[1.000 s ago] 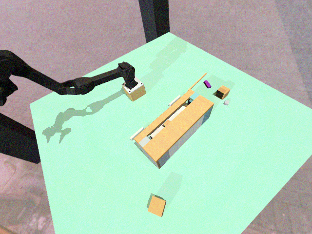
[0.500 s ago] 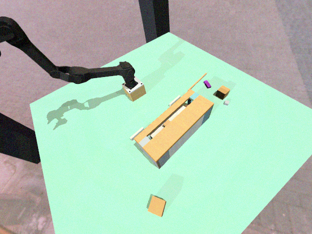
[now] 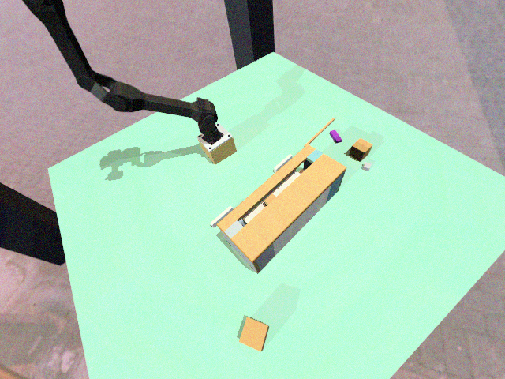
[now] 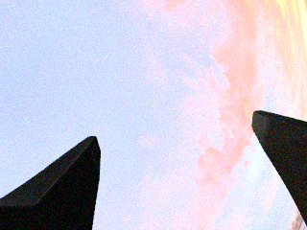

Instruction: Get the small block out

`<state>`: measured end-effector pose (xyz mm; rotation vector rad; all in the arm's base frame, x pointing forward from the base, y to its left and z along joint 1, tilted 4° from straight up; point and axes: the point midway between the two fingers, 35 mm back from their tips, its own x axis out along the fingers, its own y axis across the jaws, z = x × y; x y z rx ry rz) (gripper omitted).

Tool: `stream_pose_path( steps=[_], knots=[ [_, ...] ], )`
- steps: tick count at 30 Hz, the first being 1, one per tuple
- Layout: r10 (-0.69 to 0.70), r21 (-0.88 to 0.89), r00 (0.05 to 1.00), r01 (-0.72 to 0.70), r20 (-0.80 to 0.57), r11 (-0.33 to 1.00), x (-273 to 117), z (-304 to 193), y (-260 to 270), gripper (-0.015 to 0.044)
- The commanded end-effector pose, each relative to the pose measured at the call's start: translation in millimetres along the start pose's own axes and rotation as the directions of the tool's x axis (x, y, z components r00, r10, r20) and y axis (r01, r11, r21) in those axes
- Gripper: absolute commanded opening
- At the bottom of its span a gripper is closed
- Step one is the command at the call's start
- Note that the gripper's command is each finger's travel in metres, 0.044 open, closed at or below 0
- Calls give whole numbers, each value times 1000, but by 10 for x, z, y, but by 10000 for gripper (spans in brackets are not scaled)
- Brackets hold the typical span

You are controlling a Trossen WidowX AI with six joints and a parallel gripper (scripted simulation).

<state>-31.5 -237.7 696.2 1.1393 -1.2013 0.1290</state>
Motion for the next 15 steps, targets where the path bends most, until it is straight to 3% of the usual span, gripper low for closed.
stream_pose_path(
  steps=[1, 8, 15],
  knots=[
    [85, -94, 991, -95, -106, 991, -71, -652, 357, 400],
    [136, -241, 942, -216, -308, 946, -243, -1738, 612, 400],
    [76, -348, 864, -279, -497, 895, -422, -2732, 443, 400]
  ],
)
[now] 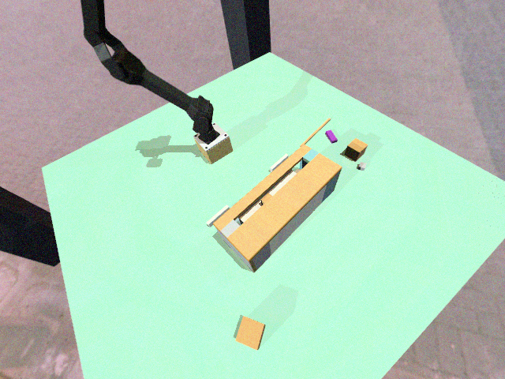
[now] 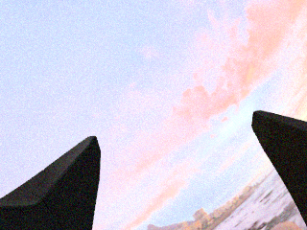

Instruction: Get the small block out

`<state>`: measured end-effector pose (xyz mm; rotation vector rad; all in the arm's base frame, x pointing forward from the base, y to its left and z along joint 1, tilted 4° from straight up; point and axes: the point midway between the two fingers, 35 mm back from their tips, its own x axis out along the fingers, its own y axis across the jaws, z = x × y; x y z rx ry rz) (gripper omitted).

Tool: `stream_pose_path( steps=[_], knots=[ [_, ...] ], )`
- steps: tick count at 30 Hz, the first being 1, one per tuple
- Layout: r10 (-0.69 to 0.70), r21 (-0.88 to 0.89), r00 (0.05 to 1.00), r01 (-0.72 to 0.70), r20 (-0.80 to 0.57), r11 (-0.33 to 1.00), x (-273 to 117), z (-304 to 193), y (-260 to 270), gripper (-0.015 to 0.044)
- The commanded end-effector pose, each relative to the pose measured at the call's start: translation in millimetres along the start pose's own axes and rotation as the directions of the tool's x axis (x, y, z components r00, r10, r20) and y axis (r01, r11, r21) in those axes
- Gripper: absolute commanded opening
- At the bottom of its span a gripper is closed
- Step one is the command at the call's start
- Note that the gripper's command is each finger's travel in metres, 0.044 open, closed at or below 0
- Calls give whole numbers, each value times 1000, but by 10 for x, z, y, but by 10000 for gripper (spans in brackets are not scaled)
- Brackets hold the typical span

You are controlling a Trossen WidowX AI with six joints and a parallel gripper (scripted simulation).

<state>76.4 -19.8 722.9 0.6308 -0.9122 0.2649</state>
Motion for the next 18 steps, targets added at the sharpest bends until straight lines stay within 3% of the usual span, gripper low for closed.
stream_pose_path(
  steps=[1, 5, 9, 18],
  knots=[
    [-4, -65, 993, -4, -115, 998, 106, -524, 38, 400],
    [-42, -130, 970, 11, -238, 991, 191, -1081, -45, 400],
    [-69, -208, 959, 11, -273, 978, 247, -1389, -168, 400],
    [-181, -223, 887, 91, -425, 970, 264, -2152, -598, 400]
  ],
)
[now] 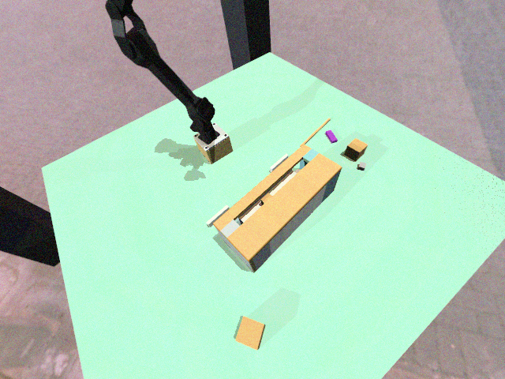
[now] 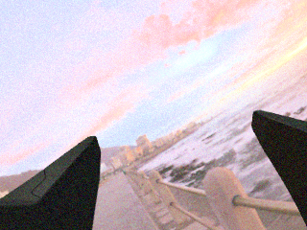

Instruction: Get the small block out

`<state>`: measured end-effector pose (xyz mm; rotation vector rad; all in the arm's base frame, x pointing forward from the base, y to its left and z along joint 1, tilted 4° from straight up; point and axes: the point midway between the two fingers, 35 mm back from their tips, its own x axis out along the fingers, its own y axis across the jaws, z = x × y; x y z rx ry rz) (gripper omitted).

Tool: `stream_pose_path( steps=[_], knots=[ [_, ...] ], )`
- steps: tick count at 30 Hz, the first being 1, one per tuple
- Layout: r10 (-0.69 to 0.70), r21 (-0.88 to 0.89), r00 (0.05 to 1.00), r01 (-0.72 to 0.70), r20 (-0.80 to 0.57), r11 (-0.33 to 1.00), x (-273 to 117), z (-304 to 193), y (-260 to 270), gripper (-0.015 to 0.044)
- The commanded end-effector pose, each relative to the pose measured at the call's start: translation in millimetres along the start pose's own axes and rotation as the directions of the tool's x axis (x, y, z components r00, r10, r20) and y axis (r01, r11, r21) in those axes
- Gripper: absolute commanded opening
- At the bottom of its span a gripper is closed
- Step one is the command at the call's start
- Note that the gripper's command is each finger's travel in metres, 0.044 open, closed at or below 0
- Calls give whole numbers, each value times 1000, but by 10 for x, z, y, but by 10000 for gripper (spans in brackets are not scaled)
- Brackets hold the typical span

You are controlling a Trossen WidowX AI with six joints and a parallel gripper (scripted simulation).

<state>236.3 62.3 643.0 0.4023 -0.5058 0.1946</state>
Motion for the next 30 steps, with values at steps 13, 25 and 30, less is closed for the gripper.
stream_pose_path(
  steps=[13, 25, 30],
  knots=[
    [-303, -19, 821, 336, -484, 942, 349, -1779, -1185, 400],
    [-474, -69, 405, 700, -782, 711, -146, -2914, -2336, 400],
    [-463, -134, 116, 871, -879, 473, -658, -3371, -2844, 400]
  ],
)
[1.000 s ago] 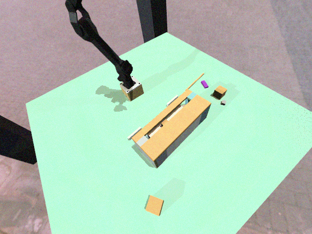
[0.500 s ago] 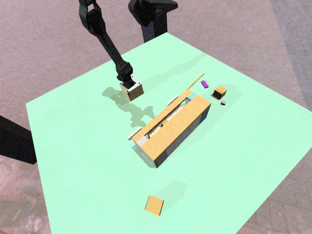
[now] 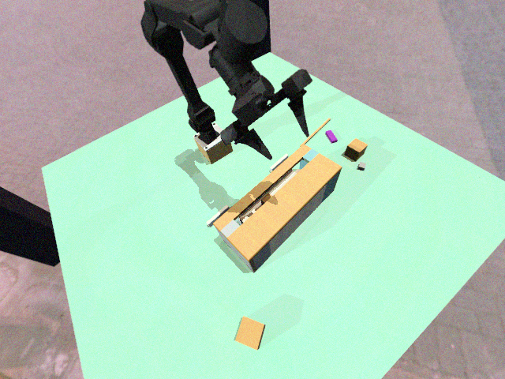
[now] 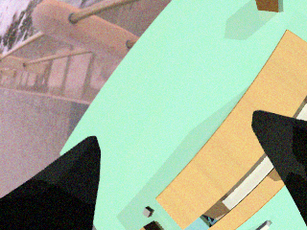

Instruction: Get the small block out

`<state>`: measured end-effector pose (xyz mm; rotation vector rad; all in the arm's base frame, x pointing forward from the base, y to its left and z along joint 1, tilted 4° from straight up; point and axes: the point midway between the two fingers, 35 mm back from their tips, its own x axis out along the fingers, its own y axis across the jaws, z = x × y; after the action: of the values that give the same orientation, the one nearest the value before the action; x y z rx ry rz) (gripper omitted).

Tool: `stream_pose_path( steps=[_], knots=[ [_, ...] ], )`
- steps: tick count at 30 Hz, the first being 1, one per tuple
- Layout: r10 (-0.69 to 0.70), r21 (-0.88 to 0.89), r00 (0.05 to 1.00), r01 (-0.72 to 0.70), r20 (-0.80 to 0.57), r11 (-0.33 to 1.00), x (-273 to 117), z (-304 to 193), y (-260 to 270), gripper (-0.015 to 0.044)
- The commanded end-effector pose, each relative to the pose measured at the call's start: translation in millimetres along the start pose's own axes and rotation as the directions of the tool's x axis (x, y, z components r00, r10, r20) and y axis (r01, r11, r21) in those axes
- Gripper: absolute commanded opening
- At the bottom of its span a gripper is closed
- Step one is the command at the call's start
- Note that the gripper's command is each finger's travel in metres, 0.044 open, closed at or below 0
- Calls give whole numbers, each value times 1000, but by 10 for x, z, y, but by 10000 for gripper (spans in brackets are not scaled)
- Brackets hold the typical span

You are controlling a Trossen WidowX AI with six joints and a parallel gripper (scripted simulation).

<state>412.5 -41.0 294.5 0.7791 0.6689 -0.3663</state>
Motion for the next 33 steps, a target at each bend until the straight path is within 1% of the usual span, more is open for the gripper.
stream_pose_path(
  steps=[1, 4, 6, 7, 9, 11, 12, 22, 33],
  knots=[
    [-156, 163, 971, 186, -183, 969, 334, -203, -550, 400],
    [-249, 279, 908, 349, -335, 895, 492, -383, -972, 400],
    [-293, 344, 850, 459, -437, 819, 551, -511, -1236, 400],
    [-308, 372, 817, 513, -487, 773, 568, -576, -1361, 400],
    [-326, 424, 723, 644, -609, 637, 576, -743, -1653, 400],
    [-320, 443, 651, 726, -688, 526, 557, -857, -1832, 400],
    [-318, 444, 642, 736, -698, 511, 553, -871, -1853, 400],
    [-318, 444, 642, 736, -698, 511, 560, -873, -1857, 400],
    [-319, 444, 642, 736, -697, 511, 689, -923, -1944, 400]
  ],
)
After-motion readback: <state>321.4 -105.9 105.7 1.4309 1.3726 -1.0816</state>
